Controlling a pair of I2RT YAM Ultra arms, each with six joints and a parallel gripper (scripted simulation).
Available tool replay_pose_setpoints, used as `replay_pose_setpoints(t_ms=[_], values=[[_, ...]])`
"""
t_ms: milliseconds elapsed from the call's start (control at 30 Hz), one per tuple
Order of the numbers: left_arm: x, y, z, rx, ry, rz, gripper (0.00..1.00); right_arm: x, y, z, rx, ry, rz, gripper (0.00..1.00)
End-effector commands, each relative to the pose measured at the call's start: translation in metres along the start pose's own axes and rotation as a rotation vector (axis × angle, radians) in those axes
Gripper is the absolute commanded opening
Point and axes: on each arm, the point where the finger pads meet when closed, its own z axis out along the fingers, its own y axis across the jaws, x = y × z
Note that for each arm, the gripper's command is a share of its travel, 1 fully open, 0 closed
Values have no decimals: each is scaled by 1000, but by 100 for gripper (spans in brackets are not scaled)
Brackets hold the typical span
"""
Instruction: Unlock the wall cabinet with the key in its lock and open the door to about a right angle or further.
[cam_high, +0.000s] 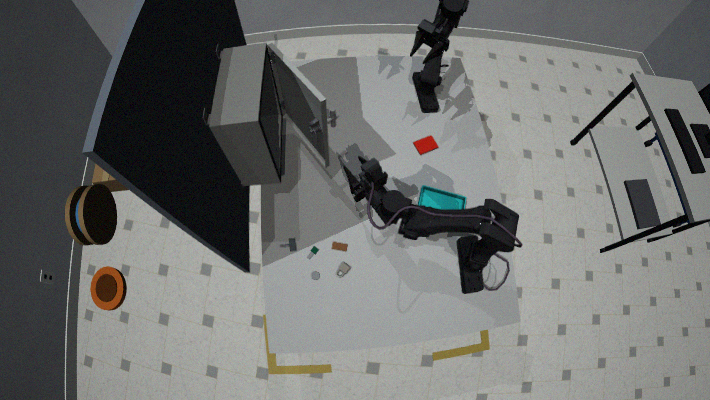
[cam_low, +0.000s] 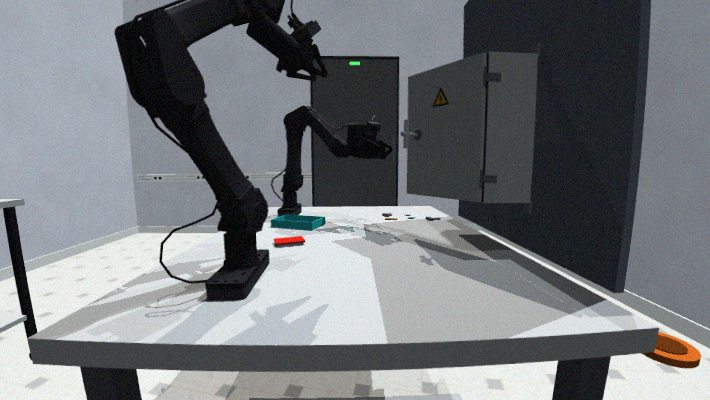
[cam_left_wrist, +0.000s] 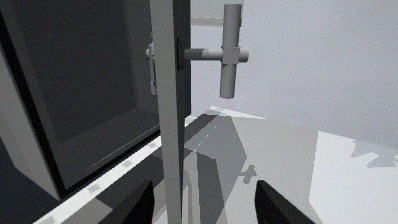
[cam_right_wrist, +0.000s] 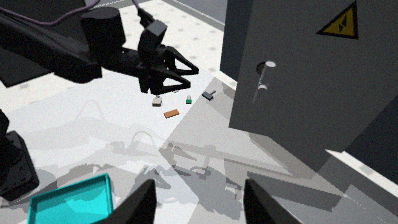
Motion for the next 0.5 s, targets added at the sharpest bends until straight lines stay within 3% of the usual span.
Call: replay_pose_setpoints(t_ms=[0, 233, 467], values=[[-23, 7, 23, 69, -83, 65, 51, 2, -13, -2, 56, -16, 30, 44], [11, 26, 60, 116, -28, 39, 51, 15, -26, 1, 114, -10, 38, 44], [20, 33, 77, 118, -21, 35, 51, 23, -32, 3, 139, -9, 28, 44]])
